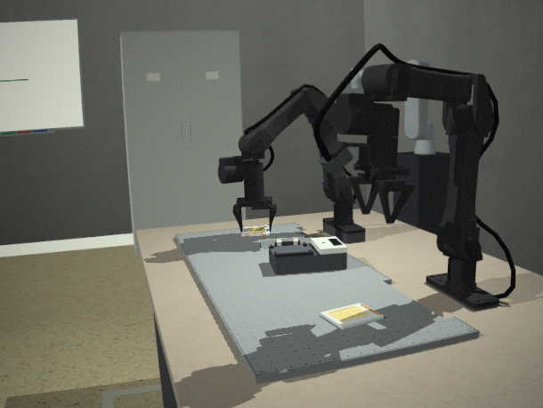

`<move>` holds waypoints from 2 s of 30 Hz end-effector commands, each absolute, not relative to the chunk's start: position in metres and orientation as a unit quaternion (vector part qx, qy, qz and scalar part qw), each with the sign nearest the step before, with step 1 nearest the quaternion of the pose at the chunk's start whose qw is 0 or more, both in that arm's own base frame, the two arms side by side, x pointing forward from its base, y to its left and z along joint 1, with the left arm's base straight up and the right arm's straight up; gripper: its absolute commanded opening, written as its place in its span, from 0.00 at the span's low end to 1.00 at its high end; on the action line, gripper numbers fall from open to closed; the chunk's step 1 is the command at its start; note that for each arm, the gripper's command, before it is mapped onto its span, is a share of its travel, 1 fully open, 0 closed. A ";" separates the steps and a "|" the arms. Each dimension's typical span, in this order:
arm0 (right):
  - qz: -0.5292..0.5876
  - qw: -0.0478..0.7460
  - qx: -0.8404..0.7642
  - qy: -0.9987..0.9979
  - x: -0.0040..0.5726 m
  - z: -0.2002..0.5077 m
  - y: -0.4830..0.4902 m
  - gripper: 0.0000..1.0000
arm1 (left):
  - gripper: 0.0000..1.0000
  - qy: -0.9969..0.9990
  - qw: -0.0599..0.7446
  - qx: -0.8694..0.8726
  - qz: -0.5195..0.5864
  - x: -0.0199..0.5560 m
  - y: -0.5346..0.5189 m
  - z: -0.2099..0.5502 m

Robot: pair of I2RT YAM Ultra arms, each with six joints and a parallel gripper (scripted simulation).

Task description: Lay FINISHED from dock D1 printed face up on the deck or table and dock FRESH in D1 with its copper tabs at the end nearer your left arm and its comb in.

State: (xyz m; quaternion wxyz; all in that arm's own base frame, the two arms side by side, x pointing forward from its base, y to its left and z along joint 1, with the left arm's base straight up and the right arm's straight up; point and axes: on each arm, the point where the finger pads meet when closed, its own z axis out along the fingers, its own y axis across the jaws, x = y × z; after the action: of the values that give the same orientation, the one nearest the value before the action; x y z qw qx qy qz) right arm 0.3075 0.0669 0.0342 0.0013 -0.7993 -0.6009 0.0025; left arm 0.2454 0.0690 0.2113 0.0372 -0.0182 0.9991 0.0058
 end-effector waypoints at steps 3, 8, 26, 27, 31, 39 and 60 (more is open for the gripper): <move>0.005 0.003 -0.795 -0.607 0.306 0.028 0.069 0.00 | 1.00 0.999 0.029 -0.021 0.005 0.247 0.073 0.227; 0.005 0.003 -0.795 -0.607 0.306 0.028 0.069 0.00 | 1.00 0.999 0.029 -0.021 0.005 0.247 0.073 0.227; 0.004 0.003 -0.795 -0.607 0.303 0.020 0.069 0.00 | 1.00 0.999 0.029 -0.021 0.005 0.247 0.073 0.227; 0.004 0.003 -0.795 -0.607 0.303 0.020 0.069 0.00 | 1.00 0.999 0.029 -0.021 0.005 0.247 0.073 0.227; 0.001 0.002 -0.795 -0.607 0.304 0.016 0.070 0.00 | 1.00 0.999 0.029 -0.021 0.005 0.247 0.073 0.227; 0.001 0.002 -0.795 -0.607 0.305 0.012 0.070 0.00 | 1.00 0.999 0.029 -0.021 0.005 0.247 0.073 0.227; 0.000 0.002 -0.795 -0.607 0.305 0.004 0.071 0.00 | 1.00 0.999 0.029 -0.021 0.005 0.247 0.073 0.227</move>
State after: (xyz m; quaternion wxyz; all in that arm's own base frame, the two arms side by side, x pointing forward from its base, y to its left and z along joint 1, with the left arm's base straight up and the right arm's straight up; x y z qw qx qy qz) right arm 0.3073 0.0685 0.0107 -0.0021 -0.7979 -0.6028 -0.0049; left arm 0.2454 0.0690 0.2113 0.0372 -0.0182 0.9991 0.0058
